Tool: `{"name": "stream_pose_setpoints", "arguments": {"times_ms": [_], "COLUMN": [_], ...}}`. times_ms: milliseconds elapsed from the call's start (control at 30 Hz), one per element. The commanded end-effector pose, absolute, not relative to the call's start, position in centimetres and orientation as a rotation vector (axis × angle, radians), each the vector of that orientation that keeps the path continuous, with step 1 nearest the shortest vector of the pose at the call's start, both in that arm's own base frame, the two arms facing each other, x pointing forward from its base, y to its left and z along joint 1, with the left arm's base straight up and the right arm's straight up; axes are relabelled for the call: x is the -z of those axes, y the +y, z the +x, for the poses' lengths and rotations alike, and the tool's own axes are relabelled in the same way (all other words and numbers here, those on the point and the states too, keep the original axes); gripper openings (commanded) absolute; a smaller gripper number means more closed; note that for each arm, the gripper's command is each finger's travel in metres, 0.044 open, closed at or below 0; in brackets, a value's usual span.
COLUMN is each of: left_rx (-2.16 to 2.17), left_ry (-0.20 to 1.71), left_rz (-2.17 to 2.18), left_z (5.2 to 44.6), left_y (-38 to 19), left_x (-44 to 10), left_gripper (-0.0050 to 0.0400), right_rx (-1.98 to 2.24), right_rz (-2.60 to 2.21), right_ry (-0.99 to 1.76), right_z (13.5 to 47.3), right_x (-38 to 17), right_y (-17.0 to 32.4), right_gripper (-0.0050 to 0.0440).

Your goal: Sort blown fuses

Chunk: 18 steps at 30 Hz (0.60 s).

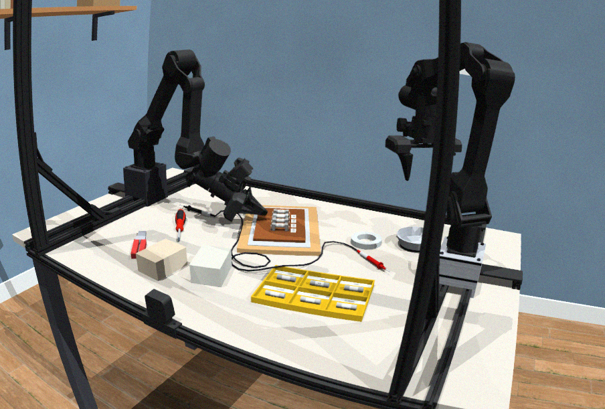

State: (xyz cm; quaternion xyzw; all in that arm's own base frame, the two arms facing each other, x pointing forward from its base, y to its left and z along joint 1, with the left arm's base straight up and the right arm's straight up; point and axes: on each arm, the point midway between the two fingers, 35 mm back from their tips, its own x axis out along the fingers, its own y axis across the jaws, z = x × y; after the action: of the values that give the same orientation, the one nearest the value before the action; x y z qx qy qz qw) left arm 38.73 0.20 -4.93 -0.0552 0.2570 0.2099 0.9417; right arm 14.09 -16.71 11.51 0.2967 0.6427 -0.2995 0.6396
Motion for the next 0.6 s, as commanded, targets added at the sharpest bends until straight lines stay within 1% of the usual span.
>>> {"name": "stream_pose_setpoints", "arguments": {"times_ms": [0, 567], "left_rx": [-0.426, -0.426], "left_ry": [0.502, 0.502], "left_rz": [-0.117, -0.118], "left_z": [39.32, 39.23], "left_y": [0.09, 0.01], "left_x": [4.74, 5.68], "left_gripper": [-0.0050, -0.0050], "right_rx": [0.683, 0.683], "right_rz": [0.672, 0.672], "right_ry": [1.447, 1.447], "right_z": [14.32, 14.32], "right_x": [-12.03, -12.03], "right_y": [-16.96, -16.96], "right_gripper": [0.0400, 0.0400]}}
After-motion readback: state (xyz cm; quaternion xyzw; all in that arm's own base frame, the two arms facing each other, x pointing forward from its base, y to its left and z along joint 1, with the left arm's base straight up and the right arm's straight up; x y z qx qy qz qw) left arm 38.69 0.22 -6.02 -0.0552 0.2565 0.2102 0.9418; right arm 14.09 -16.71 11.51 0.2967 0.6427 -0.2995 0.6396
